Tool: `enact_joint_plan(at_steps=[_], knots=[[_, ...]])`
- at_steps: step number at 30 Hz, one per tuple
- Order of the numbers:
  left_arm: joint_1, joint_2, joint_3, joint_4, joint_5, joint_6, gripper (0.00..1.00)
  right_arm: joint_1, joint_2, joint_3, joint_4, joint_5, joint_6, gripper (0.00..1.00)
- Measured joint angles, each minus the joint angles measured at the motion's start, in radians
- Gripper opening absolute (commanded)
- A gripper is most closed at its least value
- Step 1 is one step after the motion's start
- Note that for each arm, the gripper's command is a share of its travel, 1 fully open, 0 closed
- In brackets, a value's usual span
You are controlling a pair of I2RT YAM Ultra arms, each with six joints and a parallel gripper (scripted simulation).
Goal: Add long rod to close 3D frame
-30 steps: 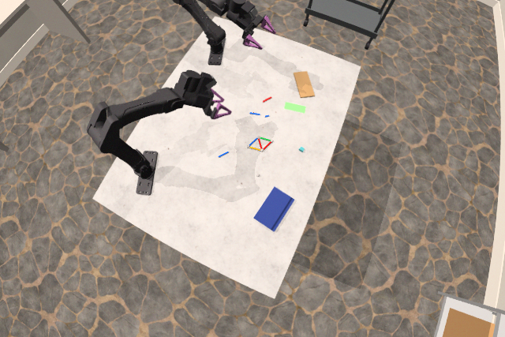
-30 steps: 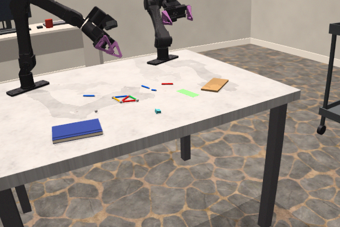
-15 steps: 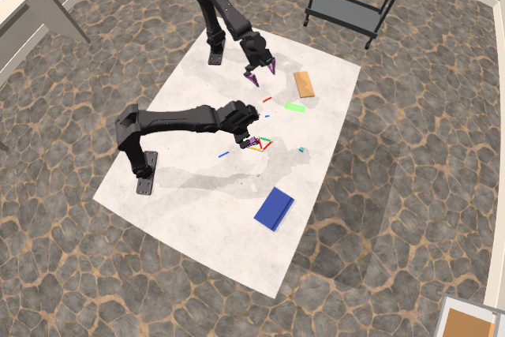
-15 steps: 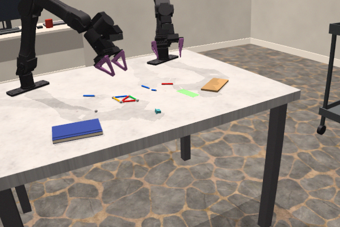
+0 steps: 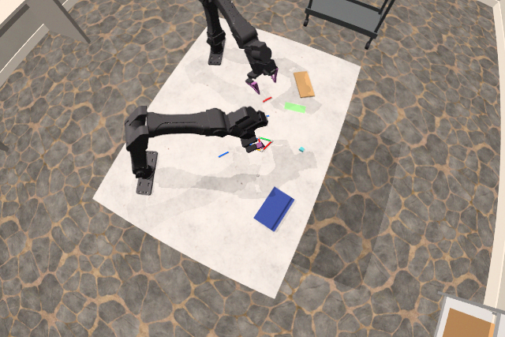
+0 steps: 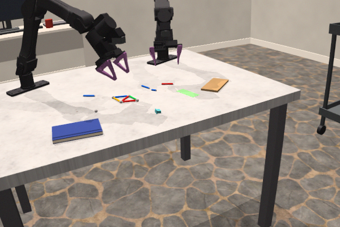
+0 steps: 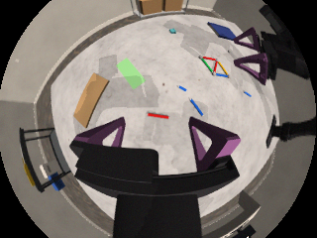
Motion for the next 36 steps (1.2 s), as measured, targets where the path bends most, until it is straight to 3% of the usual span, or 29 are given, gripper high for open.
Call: enact_joint_plan(at_steps=[4,10,36], knots=[[0.0,0.0,0.0,-0.002,0.0,0.0,1.0,0.0,0.0,0.0,-0.001,-0.002,0.0,1.0],[0.0,0.004,0.007,-0.039,0.003,-0.07,0.32,0.001,-0.001,-0.003,0.028,-0.007,0.0,1.0],[0.0,0.42,0.455,-0.494,0.004,-1.096,0.31,0.24,-0.471,-0.657,0.657,-0.016,0.0,1.0]])
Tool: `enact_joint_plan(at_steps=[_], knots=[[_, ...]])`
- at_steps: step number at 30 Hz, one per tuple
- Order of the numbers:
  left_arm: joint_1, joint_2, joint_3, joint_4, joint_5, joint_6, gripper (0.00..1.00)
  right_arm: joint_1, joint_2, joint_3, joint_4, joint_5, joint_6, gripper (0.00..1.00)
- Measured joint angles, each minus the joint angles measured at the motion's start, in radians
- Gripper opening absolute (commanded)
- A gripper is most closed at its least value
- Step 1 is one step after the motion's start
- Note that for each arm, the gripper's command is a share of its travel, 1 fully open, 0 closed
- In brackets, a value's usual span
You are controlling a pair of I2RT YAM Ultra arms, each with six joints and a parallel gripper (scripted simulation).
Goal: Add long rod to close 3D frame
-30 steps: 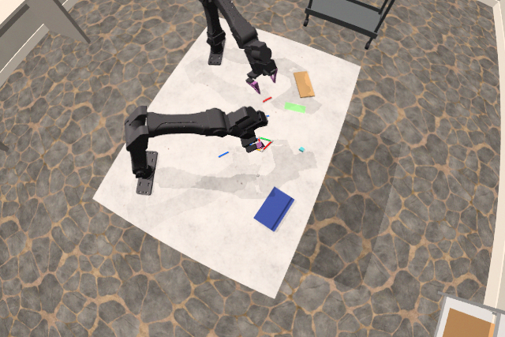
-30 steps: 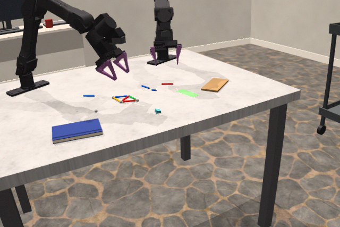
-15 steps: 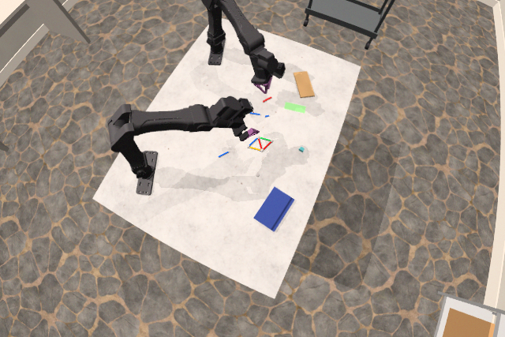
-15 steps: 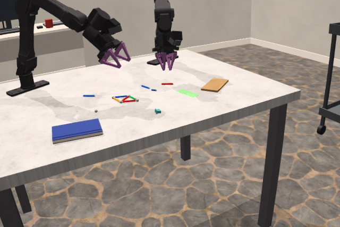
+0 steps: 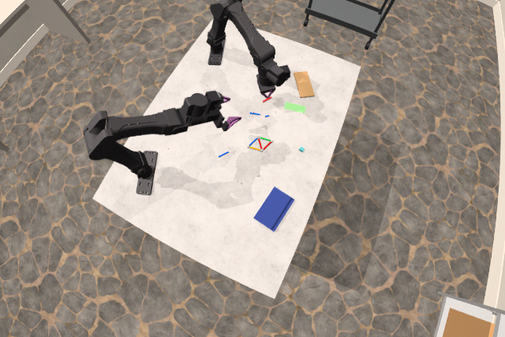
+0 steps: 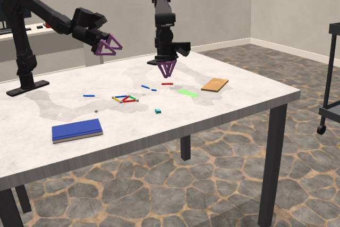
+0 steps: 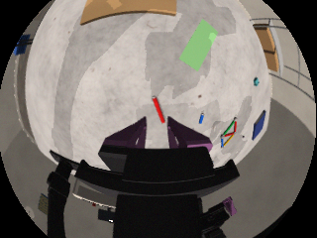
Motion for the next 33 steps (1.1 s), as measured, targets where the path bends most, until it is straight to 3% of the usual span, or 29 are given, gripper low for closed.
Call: enact_joint_plan(at_steps=[12,33], knots=[[0.0,0.159,0.184,-0.164,0.002,-0.303,0.31,0.081,-0.158,-0.238,0.225,0.0,0.0,1.0],[0.0,0.203,0.226,-0.189,0.003,-0.337,0.31,0.085,-0.163,-0.251,0.248,0.003,0.0,1.0]])
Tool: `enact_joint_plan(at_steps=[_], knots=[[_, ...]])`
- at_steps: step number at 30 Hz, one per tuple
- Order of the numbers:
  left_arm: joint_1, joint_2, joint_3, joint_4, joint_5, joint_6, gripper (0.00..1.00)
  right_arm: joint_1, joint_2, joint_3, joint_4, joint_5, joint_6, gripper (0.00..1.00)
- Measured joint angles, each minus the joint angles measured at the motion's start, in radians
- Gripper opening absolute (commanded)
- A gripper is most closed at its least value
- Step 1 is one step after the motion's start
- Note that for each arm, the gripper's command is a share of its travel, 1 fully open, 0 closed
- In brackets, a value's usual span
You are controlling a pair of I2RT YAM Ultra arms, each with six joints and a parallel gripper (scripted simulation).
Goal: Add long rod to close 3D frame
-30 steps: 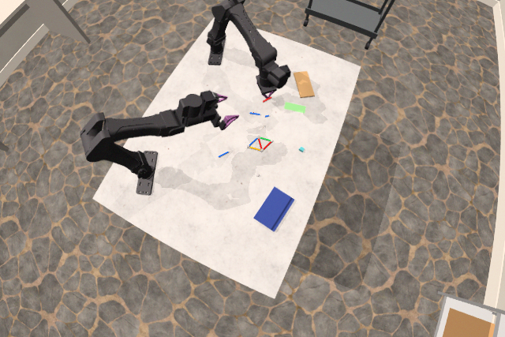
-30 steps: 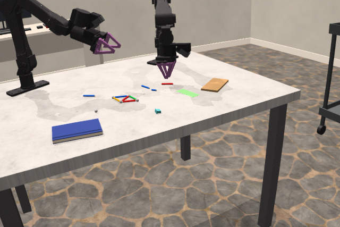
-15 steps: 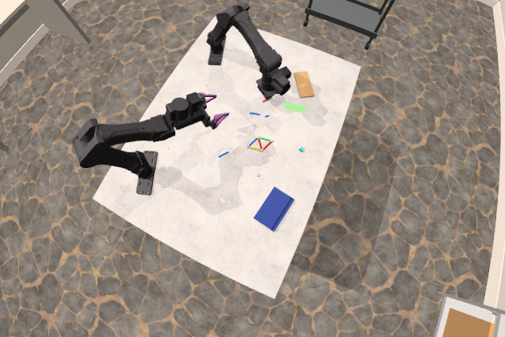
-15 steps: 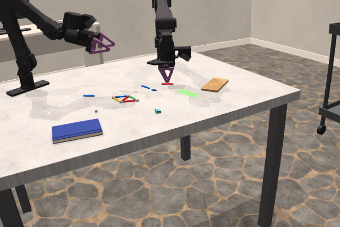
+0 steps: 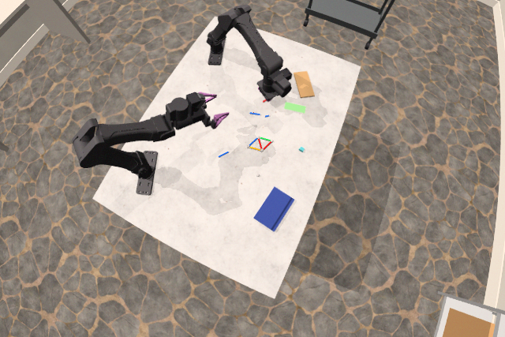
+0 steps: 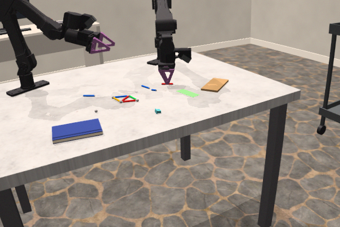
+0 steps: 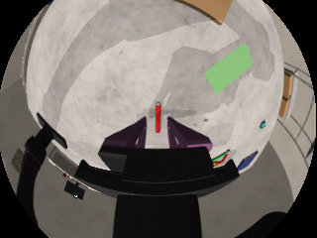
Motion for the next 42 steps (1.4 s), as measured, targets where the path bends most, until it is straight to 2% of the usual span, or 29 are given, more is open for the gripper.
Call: enact_joint_plan(at_steps=[17,18,20,21,23,24,26,27,36,42], knots=[[0.0,0.014,0.0,0.034,0.0,-0.001,0.31,0.0,0.0,0.0,0.0,0.0,0.0,1.0],[0.0,0.014,0.0,0.034,0.0,-0.001,0.2,0.0,0.0,0.0,0.0,0.0,0.0,1.0],[0.0,0.014,0.0,0.034,0.0,-0.002,0.2,0.0,0.0,0.0,0.0,0.0,0.0,1.0],[0.0,0.014,0.0,0.034,0.0,-0.002,0.16,0.0,0.0,0.0,0.0,0.0,0.0,1.0],[0.0,0.013,0.0,0.034,0.0,-0.002,0.16,0.0,0.0,0.0,0.0,0.0,0.0,1.0],[0.0,0.014,0.0,0.034,0.0,-0.002,0.11,0.0,0.0,0.0,0.0,0.0,0.0,1.0],[0.0,0.014,0.0,0.034,0.0,-0.002,0.11,0.0,0.0,0.0,0.0,0.0,0.0,1.0],[0.0,0.014,0.0,0.034,0.0,-0.002,0.07,0.0,0.0,0.0,0.0,0.0,0.0,1.0],[0.0,0.014,0.0,0.034,0.0,-0.002,0.0,0.0,0.0,0.0,0.0,0.0,0.0,1.0],[0.0,0.014,0.0,0.031,0.0,-0.002,0.0,0.0,0.0,0.0,0.0,0.0,0.0,1.0]])
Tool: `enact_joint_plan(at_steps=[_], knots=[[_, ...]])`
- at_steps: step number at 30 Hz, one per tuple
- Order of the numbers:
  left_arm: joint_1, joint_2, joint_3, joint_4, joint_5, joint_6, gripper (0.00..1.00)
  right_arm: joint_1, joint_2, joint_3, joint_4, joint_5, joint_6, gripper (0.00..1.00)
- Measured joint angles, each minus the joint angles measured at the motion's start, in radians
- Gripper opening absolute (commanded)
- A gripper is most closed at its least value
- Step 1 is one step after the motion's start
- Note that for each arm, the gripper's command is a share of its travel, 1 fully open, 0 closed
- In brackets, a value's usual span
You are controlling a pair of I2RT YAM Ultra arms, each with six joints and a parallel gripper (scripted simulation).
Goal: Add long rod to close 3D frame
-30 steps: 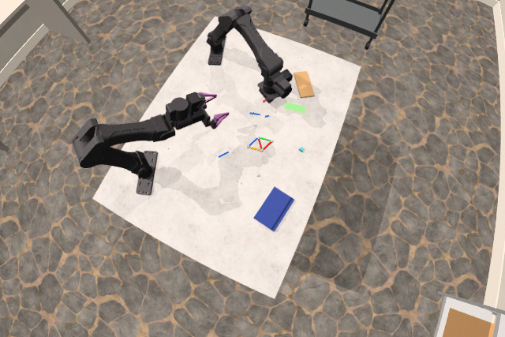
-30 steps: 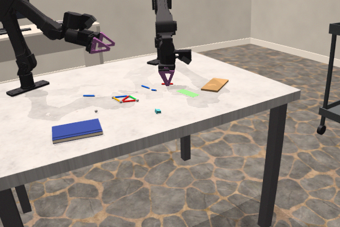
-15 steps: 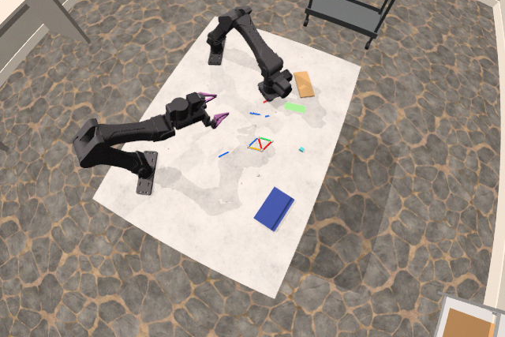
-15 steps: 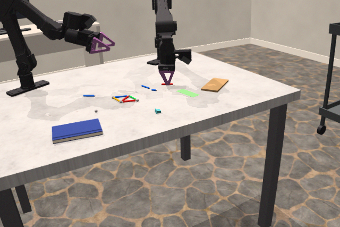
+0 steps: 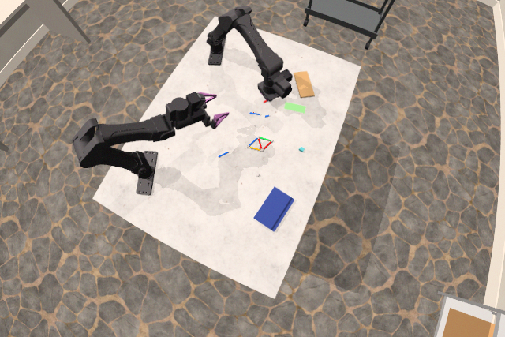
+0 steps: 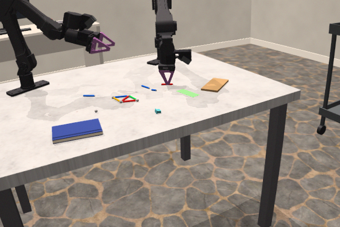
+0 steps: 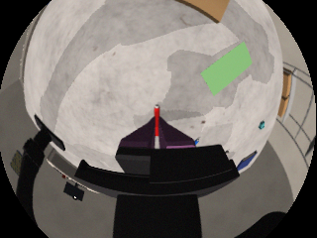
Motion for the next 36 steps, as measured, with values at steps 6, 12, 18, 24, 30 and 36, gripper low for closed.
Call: enact_joint_plan(at_steps=[6,12,18,24,30,36], knots=[[0.0,-0.006,0.042,-0.081,0.0,0.0,0.0,0.0,0.0,0.0,0.0,0.0,0.0,1.0],[0.0,-0.039,0.106,-0.132,0.0,-0.013,0.0,0.0,0.0,0.0,0.0,0.0,0.0,1.0],[-0.077,-0.029,0.12,-0.156,-0.002,-0.103,0.0,0.0,-0.083,-0.026,-0.089,0.0,0.0,1.0],[-0.185,0.025,0.186,-0.183,0.01,-0.151,0.0,-0.019,-0.32,-0.081,-0.229,0.0,0.0,1.0],[-0.181,0.039,0.203,-0.186,0.009,-0.185,0.0,-0.034,-0.469,-0.102,-0.339,0.001,0.0,1.0],[-0.169,0.066,0.202,-0.187,-0.002,-0.29,0.0,-0.049,-0.615,-0.133,-0.446,0.001,0.0,1.0]])
